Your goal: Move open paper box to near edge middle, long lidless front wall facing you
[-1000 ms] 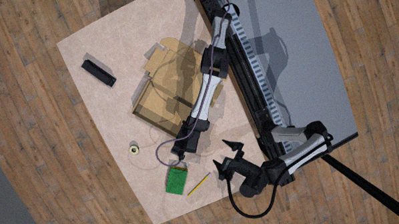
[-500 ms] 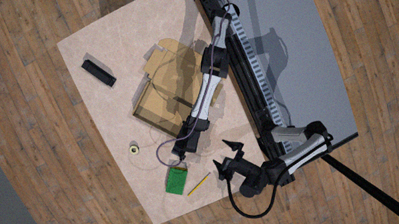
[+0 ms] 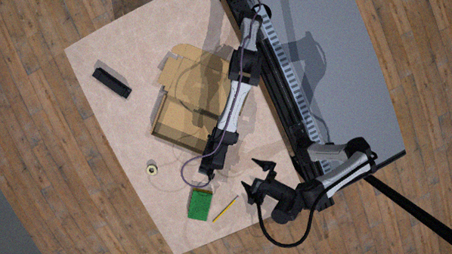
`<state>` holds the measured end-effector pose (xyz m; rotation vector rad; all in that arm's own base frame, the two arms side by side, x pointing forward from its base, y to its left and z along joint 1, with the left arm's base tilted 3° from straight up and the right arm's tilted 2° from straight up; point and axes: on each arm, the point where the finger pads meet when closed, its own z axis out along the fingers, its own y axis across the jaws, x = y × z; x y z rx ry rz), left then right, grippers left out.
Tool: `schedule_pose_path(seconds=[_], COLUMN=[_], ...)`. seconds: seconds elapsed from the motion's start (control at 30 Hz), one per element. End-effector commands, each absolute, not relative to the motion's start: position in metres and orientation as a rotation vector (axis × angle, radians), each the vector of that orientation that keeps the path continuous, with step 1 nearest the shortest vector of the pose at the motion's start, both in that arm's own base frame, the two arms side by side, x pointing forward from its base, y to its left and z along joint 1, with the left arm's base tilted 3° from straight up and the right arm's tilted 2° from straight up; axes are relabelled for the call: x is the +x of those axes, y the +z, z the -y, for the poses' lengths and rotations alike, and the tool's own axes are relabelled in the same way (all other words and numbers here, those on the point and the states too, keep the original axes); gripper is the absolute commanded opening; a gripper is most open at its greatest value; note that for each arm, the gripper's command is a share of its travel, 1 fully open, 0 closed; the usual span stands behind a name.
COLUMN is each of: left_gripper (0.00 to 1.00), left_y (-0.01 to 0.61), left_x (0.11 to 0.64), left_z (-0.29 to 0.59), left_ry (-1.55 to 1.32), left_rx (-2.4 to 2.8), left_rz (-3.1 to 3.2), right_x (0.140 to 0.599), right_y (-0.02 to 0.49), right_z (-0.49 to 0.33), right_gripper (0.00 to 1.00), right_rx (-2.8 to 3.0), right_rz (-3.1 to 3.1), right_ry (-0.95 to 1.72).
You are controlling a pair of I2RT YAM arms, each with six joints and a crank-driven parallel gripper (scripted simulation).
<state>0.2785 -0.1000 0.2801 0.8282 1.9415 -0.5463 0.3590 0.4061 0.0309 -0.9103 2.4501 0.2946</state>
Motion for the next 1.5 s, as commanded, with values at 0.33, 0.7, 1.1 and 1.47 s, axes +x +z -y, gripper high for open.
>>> schedule_pose_path(seconds=[0.33,0.7,1.1,1.47], left_gripper=[1.00,1.00,1.00,1.00], left_y=[0.282,0.282,0.282,0.282], left_x=[0.279,0.279,0.279,0.279], left_z=[0.100,0.100,0.100,0.100], left_ry=[-0.542,-0.542,-0.542,-0.542], left_rx=[0.829,0.829,0.829,0.829], left_rz=[-1.933,-1.933,-1.933,-1.933], right_x=[0.361,0.354,0.344,0.338], right_y=[0.059,0.059,0.059,0.058], right_z=[-0.401,-0.395,-0.387,-0.380], right_gripper=[0.00,0.00,0.00,0.00], right_rx=[-1.022,-1.116,-1.238,-1.328], right_rz=[-2.326,-2.288,-2.232,-2.186], right_ry=[0.363,0.388,0.421,0.446])
